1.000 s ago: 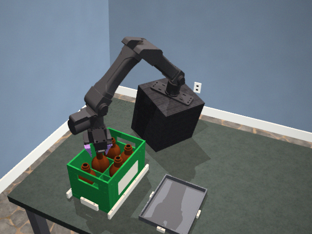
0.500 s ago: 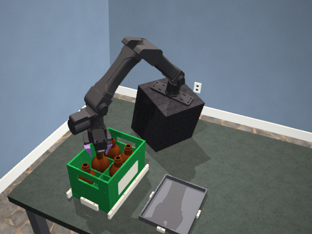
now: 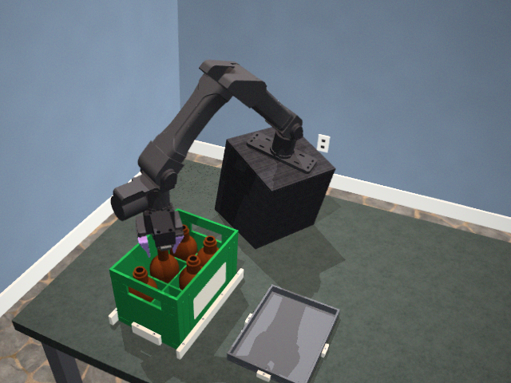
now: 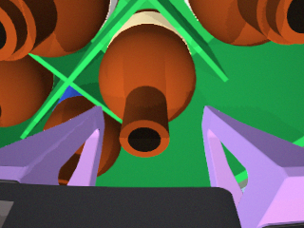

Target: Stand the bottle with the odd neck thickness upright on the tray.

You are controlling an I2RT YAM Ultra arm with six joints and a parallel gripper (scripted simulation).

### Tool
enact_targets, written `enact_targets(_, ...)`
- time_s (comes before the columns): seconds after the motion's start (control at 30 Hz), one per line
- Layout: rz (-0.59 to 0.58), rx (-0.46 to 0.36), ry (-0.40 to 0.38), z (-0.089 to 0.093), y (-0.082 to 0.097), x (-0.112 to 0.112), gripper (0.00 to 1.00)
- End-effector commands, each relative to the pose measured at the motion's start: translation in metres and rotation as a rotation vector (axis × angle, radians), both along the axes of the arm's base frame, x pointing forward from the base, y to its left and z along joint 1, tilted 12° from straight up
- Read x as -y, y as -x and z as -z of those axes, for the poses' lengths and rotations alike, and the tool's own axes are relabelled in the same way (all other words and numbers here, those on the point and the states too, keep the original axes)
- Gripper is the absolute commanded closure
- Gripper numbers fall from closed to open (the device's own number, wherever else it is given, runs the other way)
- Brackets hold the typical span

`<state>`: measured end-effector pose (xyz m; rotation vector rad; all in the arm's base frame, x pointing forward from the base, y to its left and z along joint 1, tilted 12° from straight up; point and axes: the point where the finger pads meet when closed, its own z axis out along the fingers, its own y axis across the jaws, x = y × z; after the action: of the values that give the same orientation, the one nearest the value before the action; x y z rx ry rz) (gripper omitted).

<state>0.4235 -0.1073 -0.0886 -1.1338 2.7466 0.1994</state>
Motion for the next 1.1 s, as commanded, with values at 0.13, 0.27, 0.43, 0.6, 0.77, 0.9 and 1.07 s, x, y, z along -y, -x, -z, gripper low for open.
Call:
enact_targets(0.13, 0.008, 0.009, -0.009, 0.0006, 0.0004, -0.0017, 0.39)
enact_targets(0.27, 0.008, 0.009, -0.009, 0.0006, 0.0004, -0.0017, 0.39)
enact_targets(0.43, 0.008, 0.009, -0.009, 0.0006, 0.0004, -0.0017, 0.39)
enact_targets(0.6, 0.008, 0.009, -0.009, 0.0006, 0.0004, -0.0017, 0.39)
enact_targets(0.77, 0.008, 0.009, -0.009, 0.0006, 0.0004, -0.0017, 0.39)
enact_targets(0.9, 0.008, 0.009, -0.009, 0.0006, 0.0004, -0.0017, 1.0)
enact_targets(1.07, 0.005, 0.006, -0.01, -0.0009, 0.0015, -0.0021, 1.0)
